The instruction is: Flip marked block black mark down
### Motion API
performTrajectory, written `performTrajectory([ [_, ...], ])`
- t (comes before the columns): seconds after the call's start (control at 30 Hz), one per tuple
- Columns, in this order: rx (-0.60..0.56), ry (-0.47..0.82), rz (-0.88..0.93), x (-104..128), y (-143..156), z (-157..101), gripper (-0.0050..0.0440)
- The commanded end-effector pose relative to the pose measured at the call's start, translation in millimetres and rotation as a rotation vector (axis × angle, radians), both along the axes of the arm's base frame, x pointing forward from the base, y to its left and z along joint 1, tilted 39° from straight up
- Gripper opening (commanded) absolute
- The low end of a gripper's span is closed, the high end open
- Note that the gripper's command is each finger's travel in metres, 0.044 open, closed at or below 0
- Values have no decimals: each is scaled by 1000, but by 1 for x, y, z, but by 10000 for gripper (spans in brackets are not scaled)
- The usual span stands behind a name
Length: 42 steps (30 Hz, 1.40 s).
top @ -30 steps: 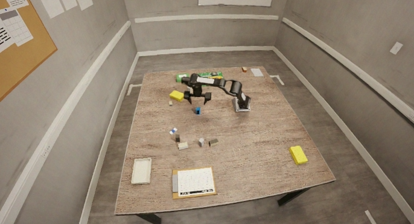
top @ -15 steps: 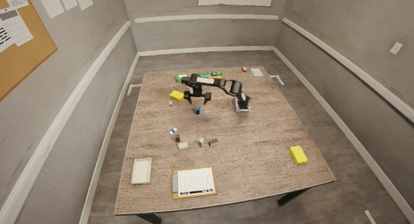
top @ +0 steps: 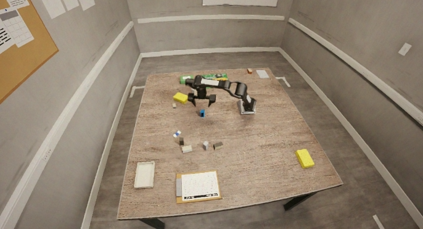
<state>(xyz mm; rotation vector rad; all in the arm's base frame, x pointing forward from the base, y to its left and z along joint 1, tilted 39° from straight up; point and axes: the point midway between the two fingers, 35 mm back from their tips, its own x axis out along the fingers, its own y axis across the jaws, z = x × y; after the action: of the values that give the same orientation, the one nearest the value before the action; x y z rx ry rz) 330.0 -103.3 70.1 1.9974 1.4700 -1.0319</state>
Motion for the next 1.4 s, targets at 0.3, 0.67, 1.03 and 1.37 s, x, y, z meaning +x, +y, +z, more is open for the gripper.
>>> performTrajectory([
  [0.3, 8, 9, 2, -2, 10, -35, 440],
  [0.67, 4, 3, 2, -1, 12, -35, 440],
  [1.03, 9, 8, 1, 1, 21, -48, 440],
  [1.37, 9, 9, 2, 4, 31, -62, 440],
])
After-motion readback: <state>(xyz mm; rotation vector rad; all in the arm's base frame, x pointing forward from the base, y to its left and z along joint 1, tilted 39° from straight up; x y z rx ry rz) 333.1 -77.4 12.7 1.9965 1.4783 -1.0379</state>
